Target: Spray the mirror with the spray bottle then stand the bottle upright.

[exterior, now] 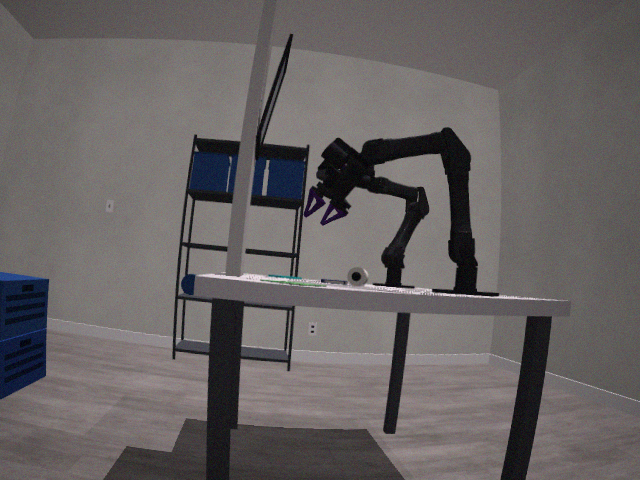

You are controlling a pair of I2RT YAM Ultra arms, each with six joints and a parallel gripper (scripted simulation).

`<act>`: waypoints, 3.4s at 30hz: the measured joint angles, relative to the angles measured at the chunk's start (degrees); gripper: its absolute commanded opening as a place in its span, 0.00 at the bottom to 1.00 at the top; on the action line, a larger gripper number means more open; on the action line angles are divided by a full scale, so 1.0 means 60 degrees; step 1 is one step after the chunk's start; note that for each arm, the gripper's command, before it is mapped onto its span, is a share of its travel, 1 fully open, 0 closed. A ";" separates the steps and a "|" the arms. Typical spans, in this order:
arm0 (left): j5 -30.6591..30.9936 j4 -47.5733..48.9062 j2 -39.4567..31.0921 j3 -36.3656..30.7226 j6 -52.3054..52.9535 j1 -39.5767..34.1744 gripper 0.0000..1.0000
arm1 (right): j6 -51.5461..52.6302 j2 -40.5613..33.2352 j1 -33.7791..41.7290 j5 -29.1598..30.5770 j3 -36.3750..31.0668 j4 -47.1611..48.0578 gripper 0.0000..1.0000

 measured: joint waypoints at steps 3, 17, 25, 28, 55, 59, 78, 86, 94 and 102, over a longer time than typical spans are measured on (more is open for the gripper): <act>0.0157 -0.0335 0.0328 0.0157 0.0321 -0.0342 0.74 | 0.0000 0.0000 0.0000 0.0000 0.0000 0.0000 1.00; 0.0816 -0.1727 0.1585 0.0903 0.1712 -0.1778 0.74 | 0.0000 0.0000 0.0000 0.0000 0.0000 0.0000 1.00; 0.1158 -0.2557 0.2215 0.1300 0.2473 -0.2466 0.74 | 0.0000 0.0000 0.0000 0.0000 0.0000 0.0000 1.00; 0.1308 -0.2820 0.2499 0.1512 0.2794 -0.2787 0.74 | 0.0000 0.0000 0.0000 0.0000 0.0000 0.0000 1.00; 0.2189 -0.4717 0.4138 0.2495 0.4601 -0.4717 0.74 | 0.0000 0.0000 0.0000 0.0000 0.0000 0.0000 1.00; 0.2193 -0.4728 0.4138 0.2495 0.4605 -0.4717 0.74 | 0.0000 0.0000 0.0000 0.0000 0.0000 0.0000 1.00; 0.2233 -0.4441 0.4233 0.2193 0.4521 -0.4787 0.74 | 0.0000 0.0000 0.0000 0.0000 0.0000 0.0000 1.00; 0.2237 -0.3952 0.4269 0.1894 0.4331 -0.4958 0.74 | 0.0000 0.0000 0.0000 0.0000 0.0000 0.0000 1.00; 0.2237 -0.3585 0.4357 0.1647 0.4186 -0.5064 0.74 | 0.0000 0.0000 0.0000 0.0000 0.0000 0.0000 1.00; 0.2233 -0.3118 0.4455 0.1362 0.3989 -0.5238 0.74 | 0.0000 0.0000 0.0000 0.0000 0.0000 0.0000 1.00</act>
